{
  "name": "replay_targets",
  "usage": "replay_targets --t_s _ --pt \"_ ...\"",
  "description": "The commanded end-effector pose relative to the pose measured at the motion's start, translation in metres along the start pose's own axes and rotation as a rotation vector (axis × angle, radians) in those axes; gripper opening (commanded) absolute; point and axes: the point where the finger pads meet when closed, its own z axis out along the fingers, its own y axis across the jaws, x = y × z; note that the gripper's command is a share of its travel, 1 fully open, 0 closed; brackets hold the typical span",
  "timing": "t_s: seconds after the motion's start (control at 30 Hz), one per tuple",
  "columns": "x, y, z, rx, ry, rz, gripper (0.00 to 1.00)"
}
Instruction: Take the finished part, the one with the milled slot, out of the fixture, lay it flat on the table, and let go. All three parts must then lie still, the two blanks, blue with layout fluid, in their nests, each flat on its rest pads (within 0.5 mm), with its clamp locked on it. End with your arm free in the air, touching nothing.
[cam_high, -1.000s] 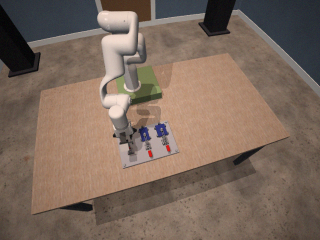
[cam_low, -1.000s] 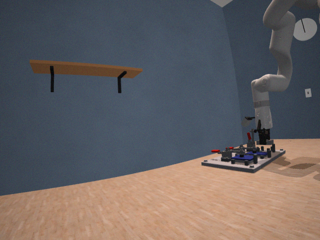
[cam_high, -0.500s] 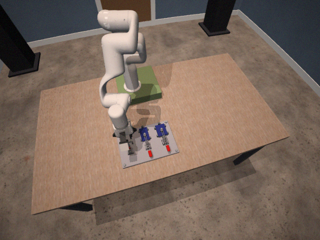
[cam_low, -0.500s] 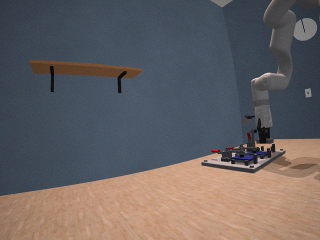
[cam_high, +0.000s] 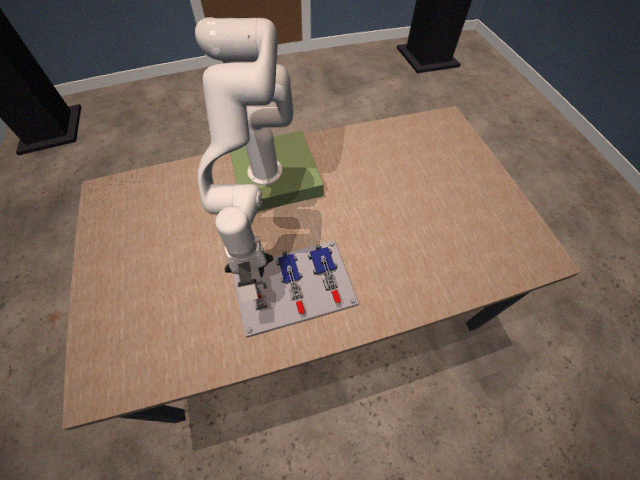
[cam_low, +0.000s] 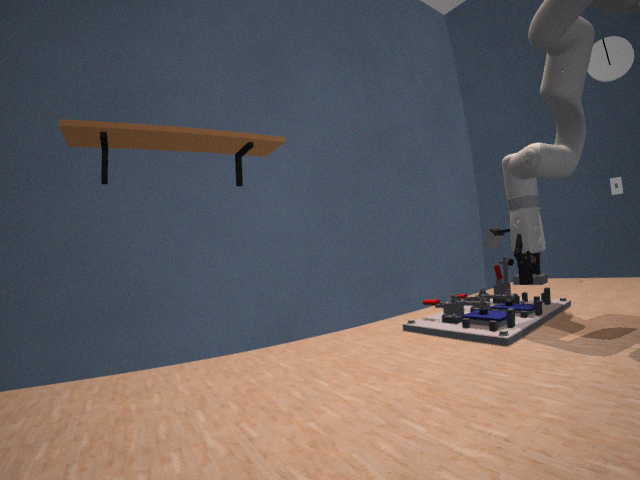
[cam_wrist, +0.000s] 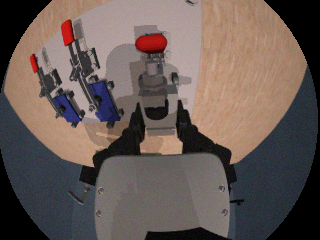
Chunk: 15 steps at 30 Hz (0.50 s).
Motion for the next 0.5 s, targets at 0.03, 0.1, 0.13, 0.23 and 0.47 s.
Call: replay_targets --t_s 0.03,0.1,0.13,0.23,0.47 --pt "0.000 0.000 -0.006 -0.001 0.004 0.000 0.00" --pt "-0.001 0.000 -0.010 -0.001 0.004 0.000 0.00" --pt "-0.001 0.000 -0.012 -0.001 0.004 0.000 0.00" --pt "-0.003 0.000 -0.019 -0.001 0.004 0.000 0.00" --pt "-0.005 0.000 -0.028 -0.001 0.004 0.000 0.00"
